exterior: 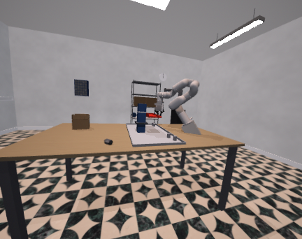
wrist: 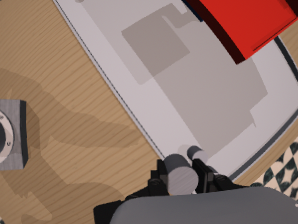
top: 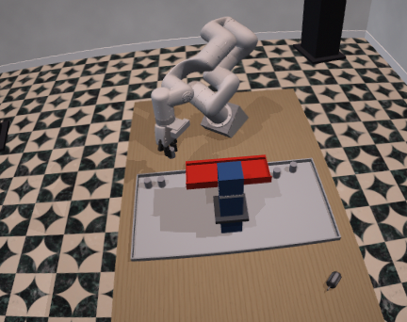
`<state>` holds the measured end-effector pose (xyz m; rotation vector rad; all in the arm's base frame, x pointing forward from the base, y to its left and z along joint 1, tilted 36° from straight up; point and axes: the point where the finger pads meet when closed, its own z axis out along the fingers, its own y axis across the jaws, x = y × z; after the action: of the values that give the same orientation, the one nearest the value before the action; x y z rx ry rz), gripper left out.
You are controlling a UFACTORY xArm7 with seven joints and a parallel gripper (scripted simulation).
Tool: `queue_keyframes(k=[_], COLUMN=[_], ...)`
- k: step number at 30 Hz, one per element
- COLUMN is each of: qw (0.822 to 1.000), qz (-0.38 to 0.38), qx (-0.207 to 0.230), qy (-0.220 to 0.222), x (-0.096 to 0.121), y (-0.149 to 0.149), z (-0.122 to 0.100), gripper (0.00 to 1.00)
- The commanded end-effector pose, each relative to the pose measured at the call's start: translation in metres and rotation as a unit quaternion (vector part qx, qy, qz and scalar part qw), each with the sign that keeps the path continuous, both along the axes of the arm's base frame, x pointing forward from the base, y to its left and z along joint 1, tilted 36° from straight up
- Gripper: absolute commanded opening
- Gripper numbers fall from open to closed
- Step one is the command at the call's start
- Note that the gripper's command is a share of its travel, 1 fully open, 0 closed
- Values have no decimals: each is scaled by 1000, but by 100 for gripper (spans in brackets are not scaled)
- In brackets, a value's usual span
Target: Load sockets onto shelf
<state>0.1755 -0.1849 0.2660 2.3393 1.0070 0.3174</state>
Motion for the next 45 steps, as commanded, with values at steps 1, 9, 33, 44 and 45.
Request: queue_keyframes(k=[1,9,33,44,45], qw=[1000,1000,1000,1000,1000], qz=[1,1,1,1,1], qx=[-1,-1,-1,-1,-1], qy=[-2,-2,-2,-2,-2], x=[-18,-40,-91,-92,-92], y=[11,23,52,53,53], z=[16,34,77,78,78], gripper=[0,0,0,0,0])
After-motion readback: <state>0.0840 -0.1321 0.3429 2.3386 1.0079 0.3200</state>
